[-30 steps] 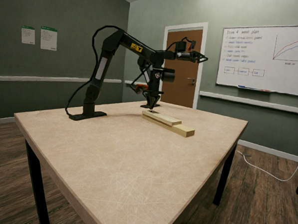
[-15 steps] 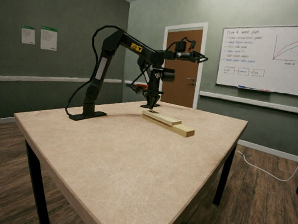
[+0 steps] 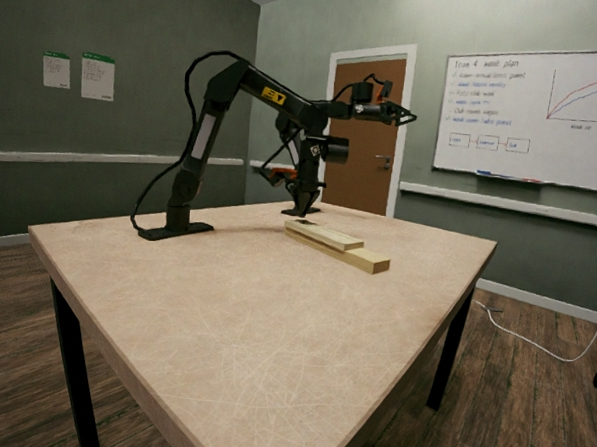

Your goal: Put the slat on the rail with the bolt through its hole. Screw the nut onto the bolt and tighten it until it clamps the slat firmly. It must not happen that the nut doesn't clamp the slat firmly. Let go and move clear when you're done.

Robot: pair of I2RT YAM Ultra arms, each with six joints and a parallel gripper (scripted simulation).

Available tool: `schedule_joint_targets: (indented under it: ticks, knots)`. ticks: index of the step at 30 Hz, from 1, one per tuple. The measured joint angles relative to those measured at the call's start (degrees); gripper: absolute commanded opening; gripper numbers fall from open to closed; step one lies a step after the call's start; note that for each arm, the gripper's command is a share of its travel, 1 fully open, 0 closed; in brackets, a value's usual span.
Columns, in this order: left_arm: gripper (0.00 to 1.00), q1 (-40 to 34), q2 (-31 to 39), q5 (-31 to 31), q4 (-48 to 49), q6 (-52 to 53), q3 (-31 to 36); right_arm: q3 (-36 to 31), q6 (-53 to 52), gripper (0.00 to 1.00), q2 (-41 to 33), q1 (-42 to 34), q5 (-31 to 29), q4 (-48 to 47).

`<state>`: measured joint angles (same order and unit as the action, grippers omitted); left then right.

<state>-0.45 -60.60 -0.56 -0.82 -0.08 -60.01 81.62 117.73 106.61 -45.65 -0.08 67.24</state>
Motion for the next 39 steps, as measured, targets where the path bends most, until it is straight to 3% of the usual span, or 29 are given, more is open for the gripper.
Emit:
schedule_joint_targets:
  ticks: [39]
  knots:
    - [1.0,0.0,0.0,0.0,0.0,0.0,0.0,0.0,-0.5,0.12,0.0,-1.1,0.0,-0.6]
